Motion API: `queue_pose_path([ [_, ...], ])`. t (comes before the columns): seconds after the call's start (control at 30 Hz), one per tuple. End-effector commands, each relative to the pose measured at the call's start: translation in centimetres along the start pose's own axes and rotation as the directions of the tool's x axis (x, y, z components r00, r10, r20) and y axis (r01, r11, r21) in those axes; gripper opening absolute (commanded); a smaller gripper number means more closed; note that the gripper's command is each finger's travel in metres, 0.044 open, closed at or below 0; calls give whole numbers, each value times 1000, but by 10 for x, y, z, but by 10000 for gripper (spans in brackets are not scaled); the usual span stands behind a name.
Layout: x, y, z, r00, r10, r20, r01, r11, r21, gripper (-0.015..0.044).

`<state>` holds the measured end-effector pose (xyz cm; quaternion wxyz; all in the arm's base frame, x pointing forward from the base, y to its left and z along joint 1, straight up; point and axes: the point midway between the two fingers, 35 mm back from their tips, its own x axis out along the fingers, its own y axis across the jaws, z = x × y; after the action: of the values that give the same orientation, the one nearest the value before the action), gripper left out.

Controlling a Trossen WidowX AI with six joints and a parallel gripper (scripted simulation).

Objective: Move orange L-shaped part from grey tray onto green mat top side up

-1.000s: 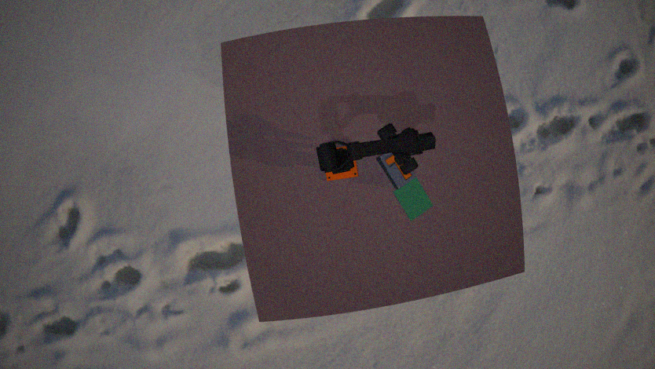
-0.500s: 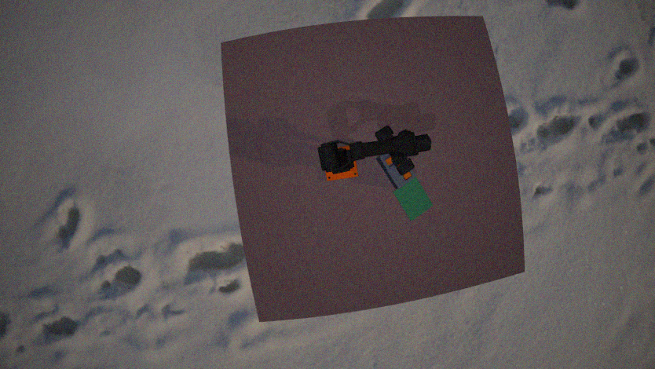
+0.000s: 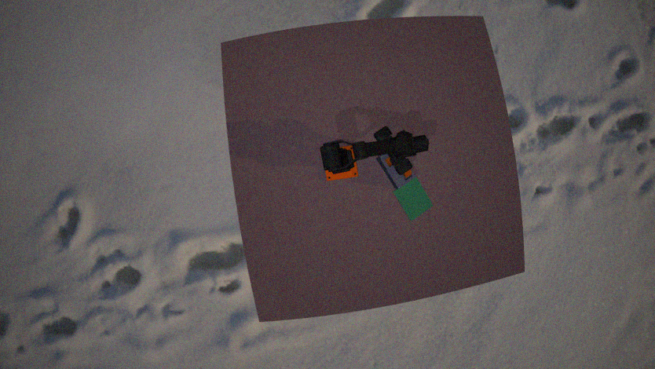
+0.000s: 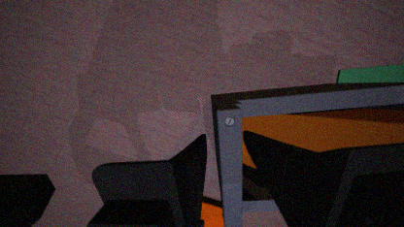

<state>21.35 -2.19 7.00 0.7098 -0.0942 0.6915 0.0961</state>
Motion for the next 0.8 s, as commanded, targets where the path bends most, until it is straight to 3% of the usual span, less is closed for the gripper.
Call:
queue_pose_path([
  [0.0, 7, -1, -2, 1000, -5, -10, 5, 1000, -2, 180],
  [0.77, 5, 1, -1, 1000, 2, -4, -2, 1000, 0, 180],
])
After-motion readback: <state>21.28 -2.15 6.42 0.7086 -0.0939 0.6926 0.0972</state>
